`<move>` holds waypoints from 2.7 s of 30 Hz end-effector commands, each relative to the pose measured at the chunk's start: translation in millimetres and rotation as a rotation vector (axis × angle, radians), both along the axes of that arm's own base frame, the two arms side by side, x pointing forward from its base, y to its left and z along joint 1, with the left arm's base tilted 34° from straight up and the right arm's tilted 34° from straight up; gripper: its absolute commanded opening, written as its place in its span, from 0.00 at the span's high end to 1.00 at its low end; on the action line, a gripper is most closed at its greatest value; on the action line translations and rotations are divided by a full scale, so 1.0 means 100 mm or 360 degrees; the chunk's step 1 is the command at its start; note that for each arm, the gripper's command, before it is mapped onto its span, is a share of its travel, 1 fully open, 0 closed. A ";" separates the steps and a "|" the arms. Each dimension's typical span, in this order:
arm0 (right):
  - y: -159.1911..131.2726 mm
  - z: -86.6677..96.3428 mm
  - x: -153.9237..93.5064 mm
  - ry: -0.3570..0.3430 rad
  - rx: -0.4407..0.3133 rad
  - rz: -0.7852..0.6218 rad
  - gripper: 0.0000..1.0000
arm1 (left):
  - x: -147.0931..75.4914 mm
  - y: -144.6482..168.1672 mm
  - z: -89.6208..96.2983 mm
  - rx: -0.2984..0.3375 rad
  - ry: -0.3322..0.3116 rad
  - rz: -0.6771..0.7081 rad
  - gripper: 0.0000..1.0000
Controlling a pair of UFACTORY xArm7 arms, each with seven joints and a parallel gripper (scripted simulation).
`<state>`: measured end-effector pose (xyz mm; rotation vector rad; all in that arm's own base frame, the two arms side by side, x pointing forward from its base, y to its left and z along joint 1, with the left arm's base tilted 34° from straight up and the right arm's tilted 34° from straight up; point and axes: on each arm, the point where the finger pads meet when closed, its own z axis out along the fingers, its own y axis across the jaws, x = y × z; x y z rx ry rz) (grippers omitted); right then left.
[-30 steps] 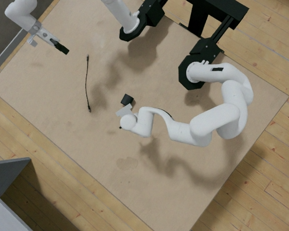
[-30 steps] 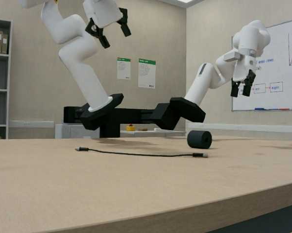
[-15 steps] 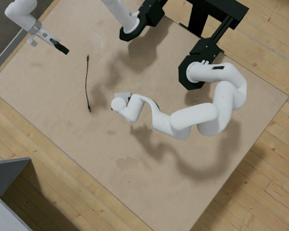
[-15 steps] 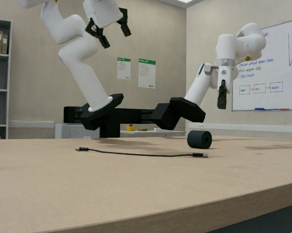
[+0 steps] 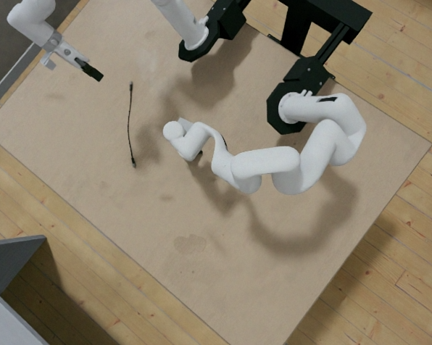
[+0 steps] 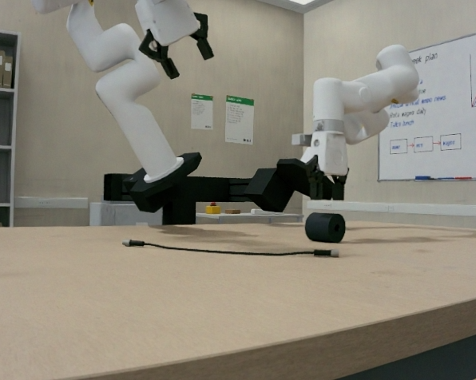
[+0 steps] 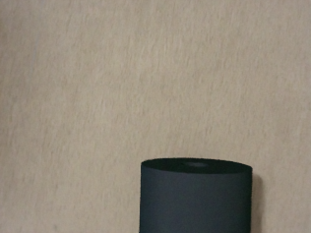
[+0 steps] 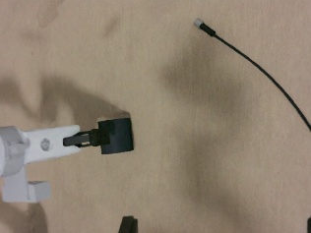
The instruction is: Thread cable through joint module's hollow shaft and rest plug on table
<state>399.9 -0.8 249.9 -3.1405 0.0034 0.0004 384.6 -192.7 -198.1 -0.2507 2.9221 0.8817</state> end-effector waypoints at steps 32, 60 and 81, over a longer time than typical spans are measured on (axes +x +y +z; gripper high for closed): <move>0.01 0.02 0.01 -0.0007 -0.0001 0.0005 0.00 | 0.01 0.08 -0.23 0.0011 0.0032 -0.0042 0.00; 0.01 0.02 0.01 -0.0007 -0.0001 0.0005 0.00 | 0.02 0.26 -0.48 0.0009 0.0031 -0.0042 0.00; 0.01 0.02 0.01 -0.0007 -0.0001 0.0005 0.00 | 0.03 0.37 -0.64 0.0009 0.0030 -0.0041 0.23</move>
